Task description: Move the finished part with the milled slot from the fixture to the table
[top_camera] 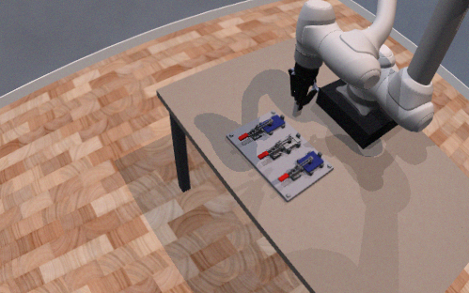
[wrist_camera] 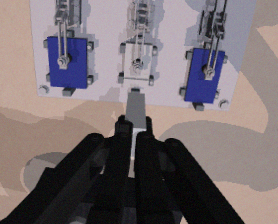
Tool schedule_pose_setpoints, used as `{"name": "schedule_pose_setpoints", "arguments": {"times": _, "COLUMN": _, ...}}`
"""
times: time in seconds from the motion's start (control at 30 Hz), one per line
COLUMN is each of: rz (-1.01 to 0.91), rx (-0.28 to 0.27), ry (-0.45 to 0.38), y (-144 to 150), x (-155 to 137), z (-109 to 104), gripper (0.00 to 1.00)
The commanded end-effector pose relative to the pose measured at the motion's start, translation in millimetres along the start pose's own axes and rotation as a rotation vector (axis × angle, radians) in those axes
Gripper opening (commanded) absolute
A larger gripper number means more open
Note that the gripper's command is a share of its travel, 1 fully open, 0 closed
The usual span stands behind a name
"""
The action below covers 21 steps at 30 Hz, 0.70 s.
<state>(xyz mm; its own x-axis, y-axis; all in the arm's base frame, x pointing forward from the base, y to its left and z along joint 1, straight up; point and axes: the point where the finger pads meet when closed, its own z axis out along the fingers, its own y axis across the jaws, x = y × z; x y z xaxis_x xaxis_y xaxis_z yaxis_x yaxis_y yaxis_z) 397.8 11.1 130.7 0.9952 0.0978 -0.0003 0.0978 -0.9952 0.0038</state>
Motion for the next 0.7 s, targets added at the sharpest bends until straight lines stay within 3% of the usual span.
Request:
{"name": "schedule_pose_setpoints", "arguments": {"times": 0.0, "rz": 0.0, "rx": 0.0, "ry": 0.0, "y": 0.0, "x": 0.0, "z": 0.0, "gripper": 0.0}}
{"name": "schedule_pose_setpoints", "arguments": {"times": 0.63, "rz": 0.0, "rx": 0.0, "ry": 0.0, "y": 0.0, "x": 0.0, "z": 0.0, "gripper": 0.0}}
{"name": "schedule_pose_setpoints", "arguments": {"times": 0.67, "rz": 0.0, "rx": 0.0, "ry": 0.0, "y": 0.0, "x": 0.0, "z": 0.0, "gripper": 0.58}}
